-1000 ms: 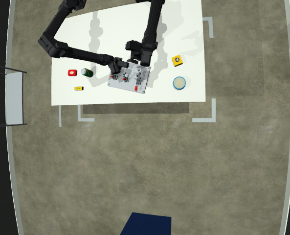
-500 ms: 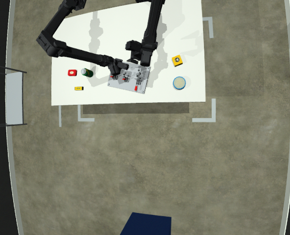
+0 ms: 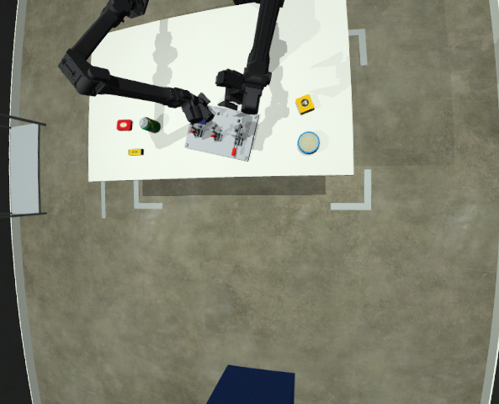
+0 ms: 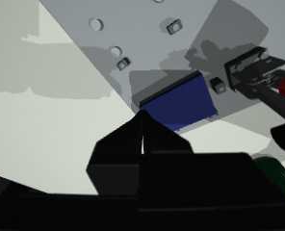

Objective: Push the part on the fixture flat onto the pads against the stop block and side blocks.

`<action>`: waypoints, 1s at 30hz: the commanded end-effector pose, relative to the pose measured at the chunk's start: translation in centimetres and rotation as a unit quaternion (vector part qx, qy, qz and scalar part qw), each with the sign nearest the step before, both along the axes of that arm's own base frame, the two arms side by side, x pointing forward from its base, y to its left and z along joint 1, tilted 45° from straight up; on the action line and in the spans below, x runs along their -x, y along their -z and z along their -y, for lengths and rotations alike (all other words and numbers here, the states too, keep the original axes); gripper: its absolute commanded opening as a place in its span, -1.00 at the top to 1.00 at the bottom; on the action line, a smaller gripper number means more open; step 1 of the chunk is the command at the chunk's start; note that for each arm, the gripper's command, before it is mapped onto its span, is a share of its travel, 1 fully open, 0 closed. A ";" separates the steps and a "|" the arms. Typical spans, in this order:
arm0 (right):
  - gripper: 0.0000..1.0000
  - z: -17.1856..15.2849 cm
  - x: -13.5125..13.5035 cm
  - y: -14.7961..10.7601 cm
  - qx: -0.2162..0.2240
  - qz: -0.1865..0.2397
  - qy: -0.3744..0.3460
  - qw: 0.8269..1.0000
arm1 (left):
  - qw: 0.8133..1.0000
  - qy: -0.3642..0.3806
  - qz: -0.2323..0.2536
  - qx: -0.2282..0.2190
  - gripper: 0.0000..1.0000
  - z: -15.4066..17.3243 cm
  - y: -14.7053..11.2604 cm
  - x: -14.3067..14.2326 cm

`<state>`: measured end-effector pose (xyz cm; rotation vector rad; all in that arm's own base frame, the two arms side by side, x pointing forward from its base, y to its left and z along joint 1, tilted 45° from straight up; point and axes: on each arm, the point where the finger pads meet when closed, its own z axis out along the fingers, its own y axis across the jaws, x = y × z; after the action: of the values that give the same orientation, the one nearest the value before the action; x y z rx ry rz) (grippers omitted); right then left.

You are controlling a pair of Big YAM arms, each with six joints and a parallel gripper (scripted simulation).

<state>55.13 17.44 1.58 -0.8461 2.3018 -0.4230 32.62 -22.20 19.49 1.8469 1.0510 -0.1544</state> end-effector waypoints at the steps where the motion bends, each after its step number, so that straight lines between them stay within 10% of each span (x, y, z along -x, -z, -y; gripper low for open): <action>1: 1.00 -0.7 0.2 -1.2 -0.085 0.031 0.086 0.992 | 1.000 -0.002 0.003 0.005 -1.00 0.2 -0.9 -0.4; 9: 1.00 -0.1 0.8 -0.8 -0.169 0.044 0.177 0.969 | 1.000 -0.002 0.003 0.005 -1.00 0.2 -0.9 -0.4; 21: 1.00 3.1 2.1 2.9 -0.307 0.058 0.356 0.881 | 1.000 -0.002 0.003 0.005 -1.00 0.2 -0.9 -0.4; 30: 1.00 3.1 2.1 2.7 -0.313 0.061 0.353 0.880 | 1.000 -0.002 0.003 0.005 -1.00 0.2 -0.9 -0.4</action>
<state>52.97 14.86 -0.77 0.3150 2.3482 -0.0073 32.62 -22.20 19.49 1.8469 1.0510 -0.1544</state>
